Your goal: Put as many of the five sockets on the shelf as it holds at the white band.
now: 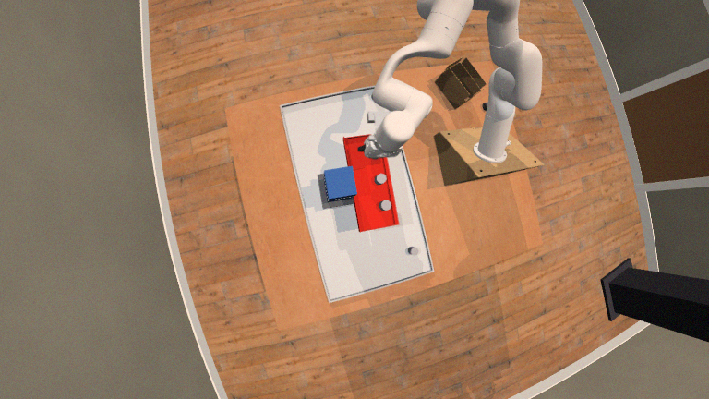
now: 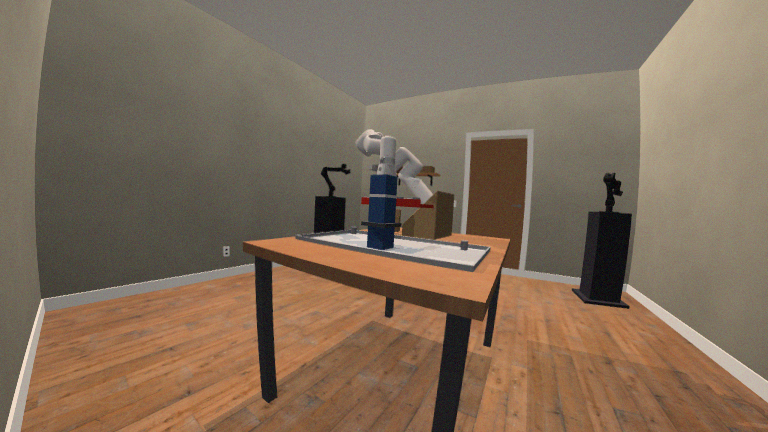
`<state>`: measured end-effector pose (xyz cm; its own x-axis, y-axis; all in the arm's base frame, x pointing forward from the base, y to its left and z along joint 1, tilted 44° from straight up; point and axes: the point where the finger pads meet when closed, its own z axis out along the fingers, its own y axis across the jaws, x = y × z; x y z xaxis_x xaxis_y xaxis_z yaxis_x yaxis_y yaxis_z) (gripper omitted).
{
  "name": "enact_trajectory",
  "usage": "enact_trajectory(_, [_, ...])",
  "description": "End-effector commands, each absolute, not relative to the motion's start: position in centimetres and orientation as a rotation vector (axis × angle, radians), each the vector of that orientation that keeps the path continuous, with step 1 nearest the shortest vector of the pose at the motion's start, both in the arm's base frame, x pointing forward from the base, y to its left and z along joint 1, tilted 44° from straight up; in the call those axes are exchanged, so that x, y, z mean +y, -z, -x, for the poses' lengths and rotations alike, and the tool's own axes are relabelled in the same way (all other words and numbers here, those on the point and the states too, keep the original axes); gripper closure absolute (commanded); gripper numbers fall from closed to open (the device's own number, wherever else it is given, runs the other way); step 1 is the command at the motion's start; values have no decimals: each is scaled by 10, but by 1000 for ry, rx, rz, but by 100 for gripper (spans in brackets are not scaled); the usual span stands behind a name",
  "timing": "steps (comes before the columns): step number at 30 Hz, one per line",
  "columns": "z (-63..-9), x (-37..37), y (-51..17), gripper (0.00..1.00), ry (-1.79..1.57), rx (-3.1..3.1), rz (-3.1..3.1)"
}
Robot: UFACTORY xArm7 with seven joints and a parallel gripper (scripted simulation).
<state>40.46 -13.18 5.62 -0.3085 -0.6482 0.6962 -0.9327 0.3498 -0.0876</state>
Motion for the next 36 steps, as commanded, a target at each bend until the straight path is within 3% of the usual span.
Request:
enact_trajectory(1, [-406,-131,-56,100,-666,-2058,-1376])
enact_trajectory(21, [-406,-132,-55,100,-666,-2058,-1376])
enact_trajectory(22, [-406,-132,-55,48,-666,-2058,-1376])
enact_trajectory(36, [-406,-132,-55,48,-666,-2058,-1376])
